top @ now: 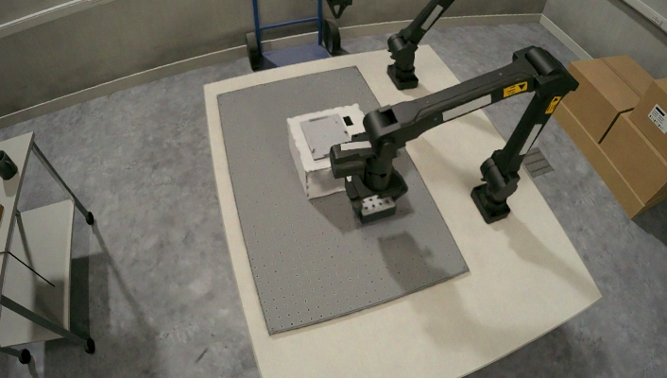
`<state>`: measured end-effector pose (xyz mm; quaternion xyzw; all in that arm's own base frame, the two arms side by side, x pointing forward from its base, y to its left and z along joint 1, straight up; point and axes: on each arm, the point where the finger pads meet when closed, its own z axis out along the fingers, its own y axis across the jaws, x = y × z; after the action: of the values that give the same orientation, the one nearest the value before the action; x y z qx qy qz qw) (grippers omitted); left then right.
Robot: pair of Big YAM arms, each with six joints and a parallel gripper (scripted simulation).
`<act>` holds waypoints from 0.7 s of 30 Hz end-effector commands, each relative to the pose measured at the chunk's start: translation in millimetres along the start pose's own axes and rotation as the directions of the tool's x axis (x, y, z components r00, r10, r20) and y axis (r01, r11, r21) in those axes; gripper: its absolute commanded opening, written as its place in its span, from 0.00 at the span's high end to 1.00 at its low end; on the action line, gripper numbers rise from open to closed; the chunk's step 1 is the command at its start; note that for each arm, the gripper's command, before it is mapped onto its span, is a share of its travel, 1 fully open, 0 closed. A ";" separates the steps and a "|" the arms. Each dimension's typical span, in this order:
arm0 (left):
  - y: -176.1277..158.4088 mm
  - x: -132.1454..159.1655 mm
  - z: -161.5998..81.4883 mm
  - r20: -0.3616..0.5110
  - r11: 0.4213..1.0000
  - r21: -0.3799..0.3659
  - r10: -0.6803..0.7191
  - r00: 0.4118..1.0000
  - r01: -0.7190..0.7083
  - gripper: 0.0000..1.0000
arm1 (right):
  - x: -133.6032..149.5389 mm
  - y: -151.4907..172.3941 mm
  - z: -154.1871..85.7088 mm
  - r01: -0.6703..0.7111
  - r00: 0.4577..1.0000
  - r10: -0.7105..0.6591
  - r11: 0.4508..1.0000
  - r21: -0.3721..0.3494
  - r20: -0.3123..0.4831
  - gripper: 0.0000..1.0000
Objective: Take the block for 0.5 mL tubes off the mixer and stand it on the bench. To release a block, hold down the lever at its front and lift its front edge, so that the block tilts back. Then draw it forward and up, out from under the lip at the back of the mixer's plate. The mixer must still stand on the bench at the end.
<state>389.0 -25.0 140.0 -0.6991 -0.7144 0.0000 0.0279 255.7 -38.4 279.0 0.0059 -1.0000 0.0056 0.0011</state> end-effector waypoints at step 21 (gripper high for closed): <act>19.2 16.1 -2.6 0.009 0.995 -0.100 0.011 1.000 -0.010 1.00 | -17.1 0.0 -25.4 0.004 0.998 -0.004 1.000 0.013 0.069 1.00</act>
<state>390.4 -10.3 122.0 -0.7015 -0.7124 -0.0078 0.0183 256.5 -38.5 280.4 0.0059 -1.0000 0.0059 -0.0008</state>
